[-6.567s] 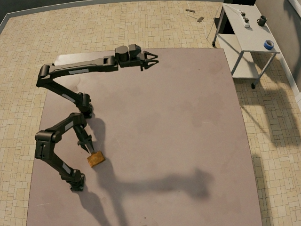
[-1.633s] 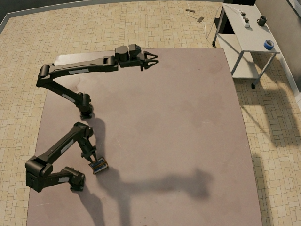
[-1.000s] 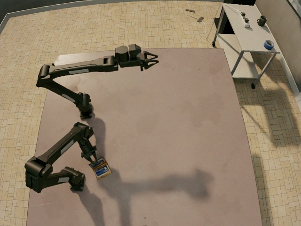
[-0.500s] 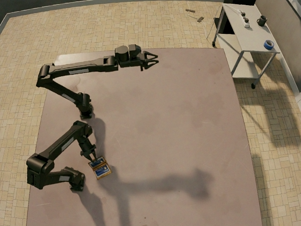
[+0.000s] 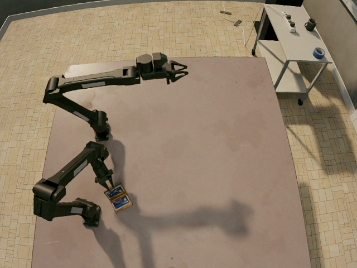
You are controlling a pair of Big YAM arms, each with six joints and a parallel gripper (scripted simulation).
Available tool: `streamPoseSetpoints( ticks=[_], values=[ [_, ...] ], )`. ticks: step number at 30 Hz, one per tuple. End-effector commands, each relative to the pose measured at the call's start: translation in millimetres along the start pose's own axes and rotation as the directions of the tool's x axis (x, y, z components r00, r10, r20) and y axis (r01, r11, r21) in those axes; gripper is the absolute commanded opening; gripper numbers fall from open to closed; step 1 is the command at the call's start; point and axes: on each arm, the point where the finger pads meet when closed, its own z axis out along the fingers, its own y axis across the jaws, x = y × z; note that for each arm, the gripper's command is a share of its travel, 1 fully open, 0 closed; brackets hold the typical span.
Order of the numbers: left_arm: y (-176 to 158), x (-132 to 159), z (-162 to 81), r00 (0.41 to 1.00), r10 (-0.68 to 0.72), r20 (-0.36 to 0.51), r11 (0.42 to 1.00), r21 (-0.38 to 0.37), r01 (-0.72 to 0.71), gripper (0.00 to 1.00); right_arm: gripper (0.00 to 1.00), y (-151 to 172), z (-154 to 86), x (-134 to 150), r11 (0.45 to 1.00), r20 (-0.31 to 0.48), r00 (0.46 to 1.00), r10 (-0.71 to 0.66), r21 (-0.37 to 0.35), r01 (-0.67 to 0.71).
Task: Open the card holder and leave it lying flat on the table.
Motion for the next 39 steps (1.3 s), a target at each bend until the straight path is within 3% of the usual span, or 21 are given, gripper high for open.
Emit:
streamPoseSetpoints(
  ticks=[1,39],
  values=[
    [-7,-18,-5,0.999,-0.011,0.036,1.0,0.012,0.011,0.36,0.21,-15,-18,-9,0.999,0.033,0.999,0.039,0.029,-0.04],
    [-7,-18,-5,0.999,-0.011,0.036,1.0,0.012,0.011,0.36,0.21,-12,-24,-40,0.999,0.027,0.999,0.03,0.02,-0.03]
  ],
)
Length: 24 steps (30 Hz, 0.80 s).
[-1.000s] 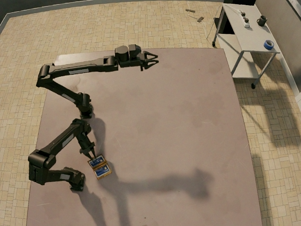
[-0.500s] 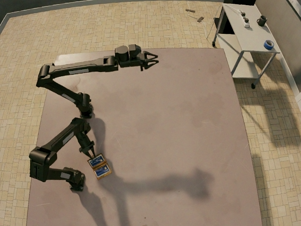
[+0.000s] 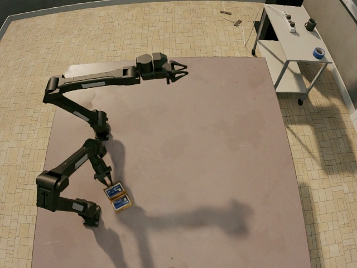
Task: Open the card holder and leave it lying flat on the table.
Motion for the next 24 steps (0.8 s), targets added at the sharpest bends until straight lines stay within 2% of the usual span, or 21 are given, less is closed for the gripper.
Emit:
streamPoseSetpoints(
  ticks=[1,24],
  values=[
    [-7,-18,-5,0.999,-0.011,0.036,1.0,0.012,0.011,0.36,0.21,-13,-16,-12,0.999,0.033,0.999,0.032,0.022,-0.033],
    [-7,-18,-5,0.999,-0.011,0.036,1.0,0.012,0.011,0.36,0.21,-11,-18,-33,0.999,0.033,0.999,0.03,0.022,-0.03]
  ],
)
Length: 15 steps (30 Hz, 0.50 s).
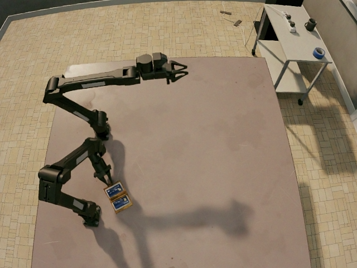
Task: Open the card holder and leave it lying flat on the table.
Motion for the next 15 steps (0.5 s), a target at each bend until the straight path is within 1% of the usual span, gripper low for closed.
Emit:
streamPoseSetpoints(
  ticks=[1,6,9,10,14,15],
  values=[
    [-7,-18,-5,0.999,-0.011,0.036,1.0,0.012,0.011,0.36,0.21,-11,-15,-11,0.999,0.034,0.999,0.03,0.023,-0.031],
    [-7,-18,-5,0.999,-0.011,0.036,1.0,0.012,0.011,0.36,0.21,-11,-15,-17,0.999,0.031,0.999,0.028,0.021,-0.029],
    [-7,-18,-5,0.999,-0.011,0.036,1.0,0.012,0.011,0.36,0.21,-12,-16,-15,0.999,0.039,0.999,0.031,0.027,-0.032],
    [-7,-18,-5,0.999,-0.011,0.036,1.0,0.012,0.011,0.36,0.21,-11,-13,-18,0.999,0.029,0.999,0.029,0.017,-0.03],
    [-7,-18,-5,0.999,-0.011,0.036,1.0,0.012,0.011,0.36,0.21,-11,-14,-23,0.999,0.029,0.999,0.026,0.021,-0.027],
    [-7,-18,-5,0.999,-0.011,0.036,1.0,0.012,0.011,0.36,0.43,-12,-16,-12,0.999,0.03,0.999,0.033,0.015,-0.034]
  ],
)
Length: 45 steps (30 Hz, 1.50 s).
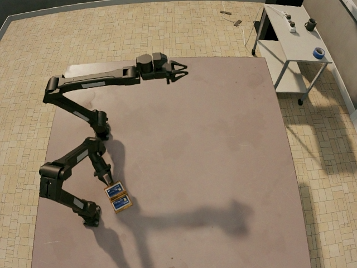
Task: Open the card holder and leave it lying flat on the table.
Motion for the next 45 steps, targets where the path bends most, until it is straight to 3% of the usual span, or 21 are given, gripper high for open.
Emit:
streamPoseSetpoints(
  ticks=[1,17,33,38,43,45],
  values=[
    [-7,-18,-5,0.999,-0.011,0.036,1.0,0.012,0.011,0.36,0.43,-13,-16,3,0.999,0.038,0.999,0.039,0.015,-0.04],
    [-7,-18,-5,0.999,-0.011,0.036,1.0,0.012,0.011,0.36,0.43,-12,-17,1,0.999,0.042,0.998,0.037,0.021,-0.038],
    [-7,-18,-5,0.999,-0.011,0.036,1.0,0.012,0.011,0.36,0.43,-12,-44,37,0.999,0.042,0.998,0.037,0.021,-0.038],
    [-7,-18,-5,0.999,-0.011,0.036,1.0,0.012,0.011,0.36,0.43,-29,-39,23,0.987,0.13,0.978,0.161,-0.011,-0.161],
    [-7,-18,-5,0.999,-0.011,0.036,1.0,0.012,0.011,0.36,0.43,-55,-38,19,0.942,0.245,0.91,0.335,-0.074,-0.327],
    [-7,-18,-5,0.999,-0.011,0.036,1.0,0.012,0.011,0.36,0.43,-55,-38,19,0.942,0.245,0.91,0.335,-0.074,-0.327]
  ],
)
